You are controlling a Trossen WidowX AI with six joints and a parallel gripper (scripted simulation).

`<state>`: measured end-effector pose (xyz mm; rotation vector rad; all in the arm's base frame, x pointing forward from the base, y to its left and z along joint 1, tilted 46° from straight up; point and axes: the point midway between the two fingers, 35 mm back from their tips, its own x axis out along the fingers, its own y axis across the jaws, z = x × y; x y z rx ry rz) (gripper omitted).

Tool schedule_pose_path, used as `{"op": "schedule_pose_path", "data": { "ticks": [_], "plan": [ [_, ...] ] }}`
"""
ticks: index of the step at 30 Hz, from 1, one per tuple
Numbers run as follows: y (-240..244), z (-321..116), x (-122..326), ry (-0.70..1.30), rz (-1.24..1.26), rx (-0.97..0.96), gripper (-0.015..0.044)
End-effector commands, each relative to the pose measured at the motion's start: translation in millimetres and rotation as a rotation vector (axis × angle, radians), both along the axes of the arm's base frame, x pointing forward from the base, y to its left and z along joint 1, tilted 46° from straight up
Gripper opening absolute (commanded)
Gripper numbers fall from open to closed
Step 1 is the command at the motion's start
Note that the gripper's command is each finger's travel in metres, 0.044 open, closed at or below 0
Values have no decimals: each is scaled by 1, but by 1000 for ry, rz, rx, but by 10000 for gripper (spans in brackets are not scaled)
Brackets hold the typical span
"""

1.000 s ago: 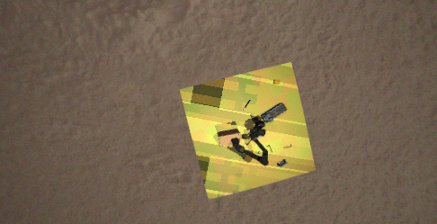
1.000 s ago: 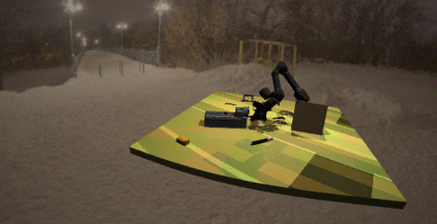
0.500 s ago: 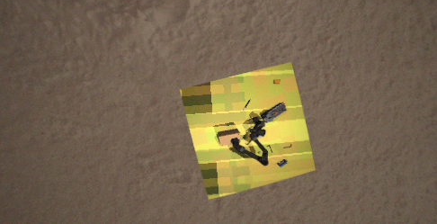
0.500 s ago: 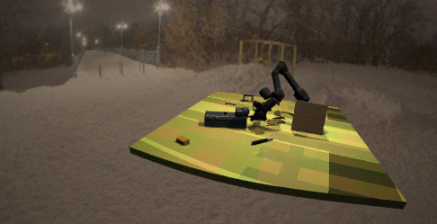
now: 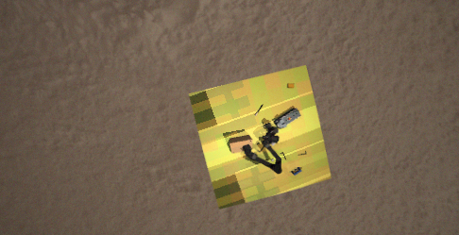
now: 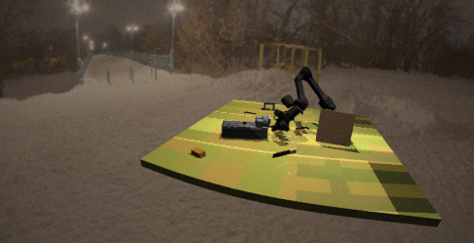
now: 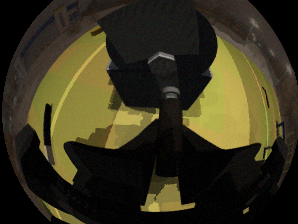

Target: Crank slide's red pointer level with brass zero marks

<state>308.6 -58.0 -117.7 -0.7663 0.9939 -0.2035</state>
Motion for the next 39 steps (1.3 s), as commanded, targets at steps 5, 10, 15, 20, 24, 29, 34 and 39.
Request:
{"op": "schedule_pose_path", "data": {
  "ticks": [5,10,15,20,24,29,34,39],
  "plan": [
    [-1,1,0,-3,-1,-5,0],
    [0,0,0,0,0,0,0],
    [0,0,0,0,0,0,0],
    [0,0,0,0,0,0,79],
    [0,0,0,0,0,0,184],
    [0,0,0,0,0,0,315],
    [0,0,0,0,0,0,440],
    [8,7,3,0,-1,2,440]
  ]
}}
